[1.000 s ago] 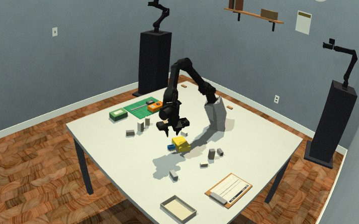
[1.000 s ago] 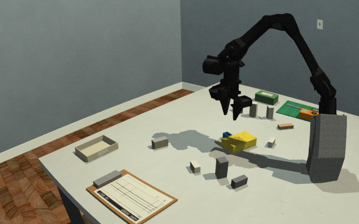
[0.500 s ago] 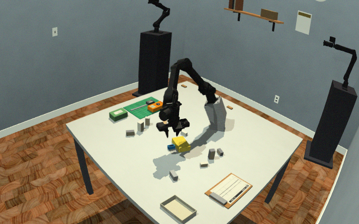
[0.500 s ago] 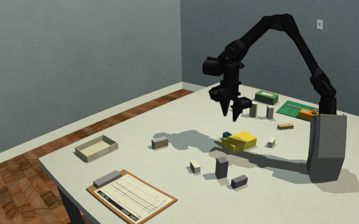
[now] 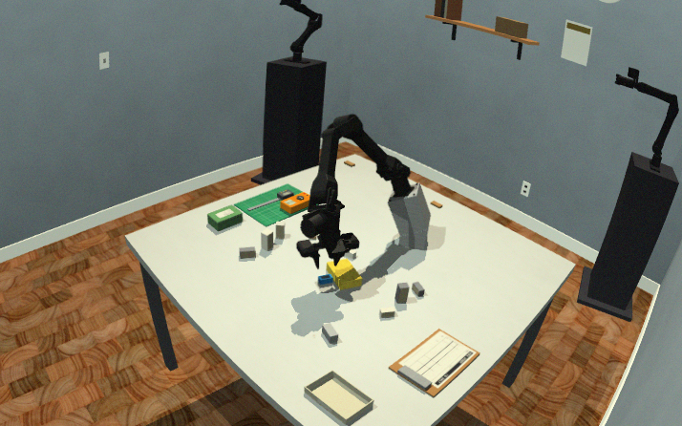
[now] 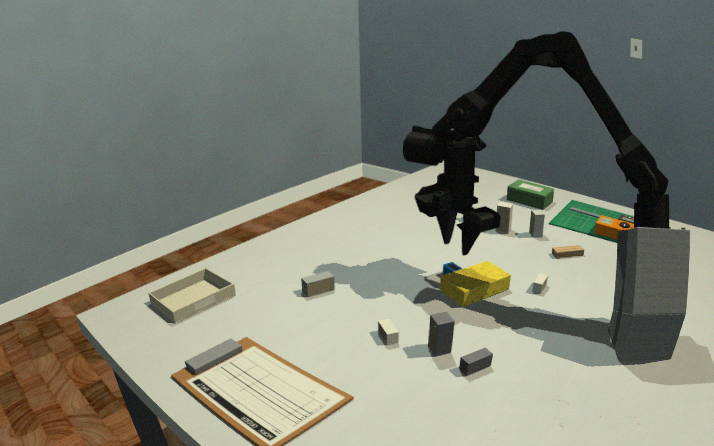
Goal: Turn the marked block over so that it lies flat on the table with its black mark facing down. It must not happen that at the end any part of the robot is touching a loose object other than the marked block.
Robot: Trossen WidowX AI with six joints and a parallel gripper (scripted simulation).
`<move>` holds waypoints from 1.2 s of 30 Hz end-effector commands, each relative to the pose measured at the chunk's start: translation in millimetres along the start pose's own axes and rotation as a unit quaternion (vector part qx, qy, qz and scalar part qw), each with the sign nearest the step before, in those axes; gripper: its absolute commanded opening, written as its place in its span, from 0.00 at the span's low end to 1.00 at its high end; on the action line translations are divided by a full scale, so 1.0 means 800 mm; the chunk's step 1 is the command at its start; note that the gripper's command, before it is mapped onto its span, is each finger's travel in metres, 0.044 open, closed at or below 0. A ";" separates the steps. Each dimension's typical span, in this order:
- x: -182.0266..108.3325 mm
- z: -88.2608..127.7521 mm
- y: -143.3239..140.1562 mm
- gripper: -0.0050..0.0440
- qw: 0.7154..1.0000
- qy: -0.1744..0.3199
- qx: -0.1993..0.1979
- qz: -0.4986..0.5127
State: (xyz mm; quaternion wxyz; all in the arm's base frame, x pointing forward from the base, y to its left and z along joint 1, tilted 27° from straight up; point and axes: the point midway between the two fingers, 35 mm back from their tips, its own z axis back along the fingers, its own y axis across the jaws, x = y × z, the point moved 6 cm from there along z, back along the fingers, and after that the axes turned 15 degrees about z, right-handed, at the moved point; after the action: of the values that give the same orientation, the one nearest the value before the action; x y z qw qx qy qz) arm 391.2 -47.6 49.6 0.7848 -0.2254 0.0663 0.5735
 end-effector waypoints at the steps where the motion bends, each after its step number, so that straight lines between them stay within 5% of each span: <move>1: -0.001 -0.015 -0.004 0.66 1.000 -0.001 -0.003 -0.001; 19: -0.001 -0.056 -0.010 0.66 1.000 -0.002 -0.008 -0.004; 36: -0.001 -0.067 -0.009 0.66 1.000 -0.001 -0.007 -0.004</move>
State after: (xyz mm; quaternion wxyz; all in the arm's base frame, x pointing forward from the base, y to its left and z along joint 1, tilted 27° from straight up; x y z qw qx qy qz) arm 401.4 -71.3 1.0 0.7851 -0.2258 0.0671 0.5729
